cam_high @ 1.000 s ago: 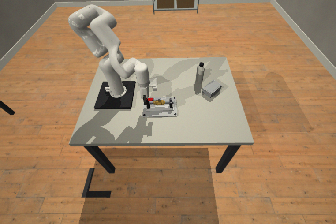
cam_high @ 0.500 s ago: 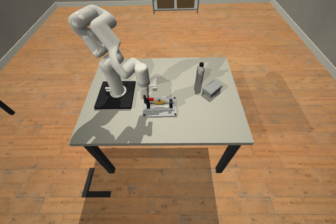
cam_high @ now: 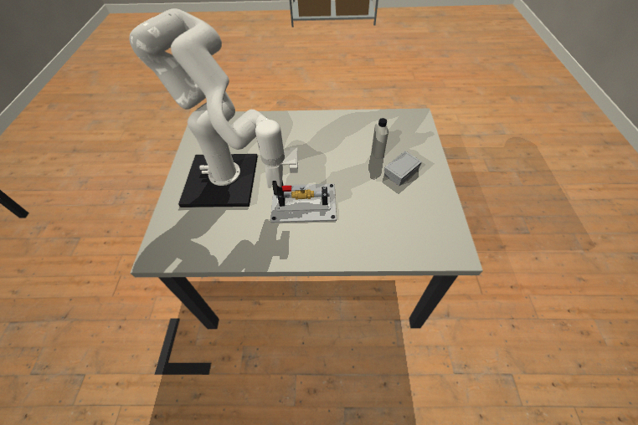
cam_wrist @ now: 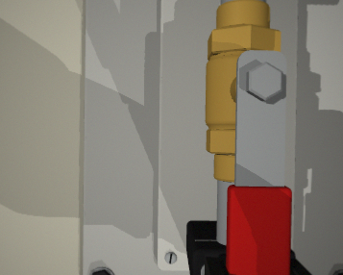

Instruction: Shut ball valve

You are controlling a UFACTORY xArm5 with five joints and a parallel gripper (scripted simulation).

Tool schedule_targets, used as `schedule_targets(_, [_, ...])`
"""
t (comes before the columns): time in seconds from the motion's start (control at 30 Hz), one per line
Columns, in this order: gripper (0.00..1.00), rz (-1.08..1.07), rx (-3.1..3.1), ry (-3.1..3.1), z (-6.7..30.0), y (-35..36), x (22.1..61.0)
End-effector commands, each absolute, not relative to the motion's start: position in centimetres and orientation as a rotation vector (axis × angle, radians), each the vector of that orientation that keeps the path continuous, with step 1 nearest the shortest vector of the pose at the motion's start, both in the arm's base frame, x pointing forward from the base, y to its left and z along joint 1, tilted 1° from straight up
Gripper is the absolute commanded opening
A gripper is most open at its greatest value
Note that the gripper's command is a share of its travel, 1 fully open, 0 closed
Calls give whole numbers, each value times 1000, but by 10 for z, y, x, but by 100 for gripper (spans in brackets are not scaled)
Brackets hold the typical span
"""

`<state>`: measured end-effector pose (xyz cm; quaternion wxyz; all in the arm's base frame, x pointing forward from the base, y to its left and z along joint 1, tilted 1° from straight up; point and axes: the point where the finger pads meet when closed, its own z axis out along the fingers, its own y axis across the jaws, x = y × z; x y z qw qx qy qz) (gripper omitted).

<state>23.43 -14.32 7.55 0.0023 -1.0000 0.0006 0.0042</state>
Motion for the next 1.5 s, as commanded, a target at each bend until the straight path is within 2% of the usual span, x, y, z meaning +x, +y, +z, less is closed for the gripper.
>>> schedule_targets(0.0, [0,11,-3137,-2,76,-143,235])
schedule_targets(1.47, [0,11,-3134,161,76,-135,235])
